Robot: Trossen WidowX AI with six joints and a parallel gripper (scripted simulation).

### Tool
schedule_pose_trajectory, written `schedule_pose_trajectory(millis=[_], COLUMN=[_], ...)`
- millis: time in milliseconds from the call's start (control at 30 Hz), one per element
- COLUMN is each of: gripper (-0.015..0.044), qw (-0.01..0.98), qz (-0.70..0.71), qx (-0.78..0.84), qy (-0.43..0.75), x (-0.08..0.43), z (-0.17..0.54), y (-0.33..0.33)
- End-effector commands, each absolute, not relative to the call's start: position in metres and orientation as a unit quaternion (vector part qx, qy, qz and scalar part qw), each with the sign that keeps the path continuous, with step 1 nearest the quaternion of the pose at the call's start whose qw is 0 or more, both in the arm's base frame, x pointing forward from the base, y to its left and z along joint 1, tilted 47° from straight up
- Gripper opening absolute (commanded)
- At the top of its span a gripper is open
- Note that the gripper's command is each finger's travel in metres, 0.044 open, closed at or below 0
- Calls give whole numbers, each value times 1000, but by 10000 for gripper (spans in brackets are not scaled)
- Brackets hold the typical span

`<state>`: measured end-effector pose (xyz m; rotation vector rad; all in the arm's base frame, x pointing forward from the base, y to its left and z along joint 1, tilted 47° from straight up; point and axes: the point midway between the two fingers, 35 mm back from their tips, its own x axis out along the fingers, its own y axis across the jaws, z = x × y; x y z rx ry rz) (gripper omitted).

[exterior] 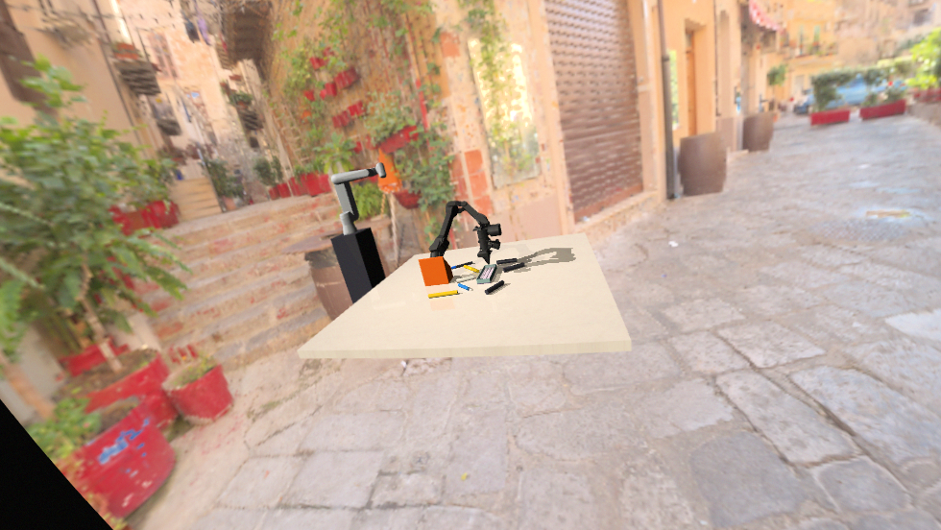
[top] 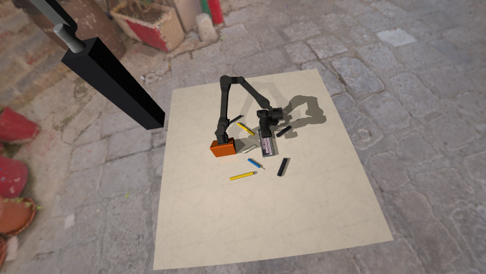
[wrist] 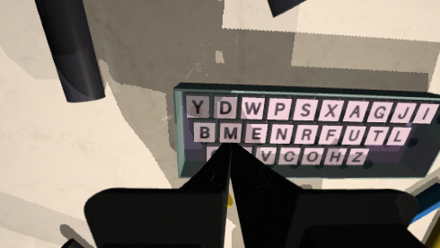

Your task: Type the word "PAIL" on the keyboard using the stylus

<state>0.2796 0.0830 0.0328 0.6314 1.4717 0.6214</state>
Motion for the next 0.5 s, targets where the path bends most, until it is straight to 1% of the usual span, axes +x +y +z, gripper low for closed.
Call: schedule_pose_trajectory(millis=[0, 133, 333, 467], gripper=[0, 0, 0, 0], qw=[647, 647, 648, 648], qz=[276, 276, 275, 275], qx=[283, 283, 282, 282], qy=[652, 652, 652, 652], x=[279, 279, 279, 278], z=[31, 30, -18, -19], y=[84, 82, 37, 36])
